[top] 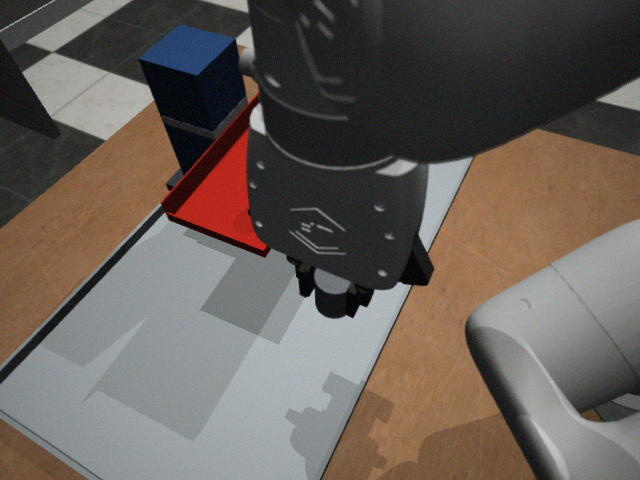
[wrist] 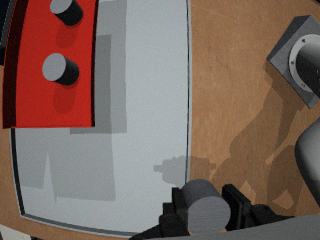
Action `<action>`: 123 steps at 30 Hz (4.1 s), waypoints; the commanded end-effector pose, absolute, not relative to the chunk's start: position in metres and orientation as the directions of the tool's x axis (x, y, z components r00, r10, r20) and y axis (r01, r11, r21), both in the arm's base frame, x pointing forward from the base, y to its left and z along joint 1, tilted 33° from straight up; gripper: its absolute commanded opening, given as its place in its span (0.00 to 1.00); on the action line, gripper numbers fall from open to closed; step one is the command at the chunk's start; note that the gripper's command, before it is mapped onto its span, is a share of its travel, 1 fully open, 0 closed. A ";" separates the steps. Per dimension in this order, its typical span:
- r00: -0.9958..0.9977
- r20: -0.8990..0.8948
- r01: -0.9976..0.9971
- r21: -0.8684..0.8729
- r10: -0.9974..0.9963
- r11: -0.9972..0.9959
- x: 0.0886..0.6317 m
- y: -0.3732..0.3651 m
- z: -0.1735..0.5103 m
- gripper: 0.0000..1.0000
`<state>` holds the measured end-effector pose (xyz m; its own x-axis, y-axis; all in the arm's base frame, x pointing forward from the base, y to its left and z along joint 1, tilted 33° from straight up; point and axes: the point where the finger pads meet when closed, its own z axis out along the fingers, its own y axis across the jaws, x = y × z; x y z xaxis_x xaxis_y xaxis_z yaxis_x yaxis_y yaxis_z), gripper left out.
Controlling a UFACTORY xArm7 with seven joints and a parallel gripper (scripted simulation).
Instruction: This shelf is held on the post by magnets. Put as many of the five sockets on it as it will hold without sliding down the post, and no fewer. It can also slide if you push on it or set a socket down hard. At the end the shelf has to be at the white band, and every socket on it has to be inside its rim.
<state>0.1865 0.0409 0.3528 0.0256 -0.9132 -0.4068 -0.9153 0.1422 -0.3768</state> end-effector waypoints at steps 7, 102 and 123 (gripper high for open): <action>0.038 -0.396 -0.923 -0.366 -0.917 0.120 0.202 -0.033 0.319 0.00; 0.038 -0.396 -0.923 -0.366 -0.917 0.120 0.349 -0.030 0.326 0.00; 0.038 -0.396 -0.923 -0.366 -0.917 0.120 0.351 -0.028 0.322 0.00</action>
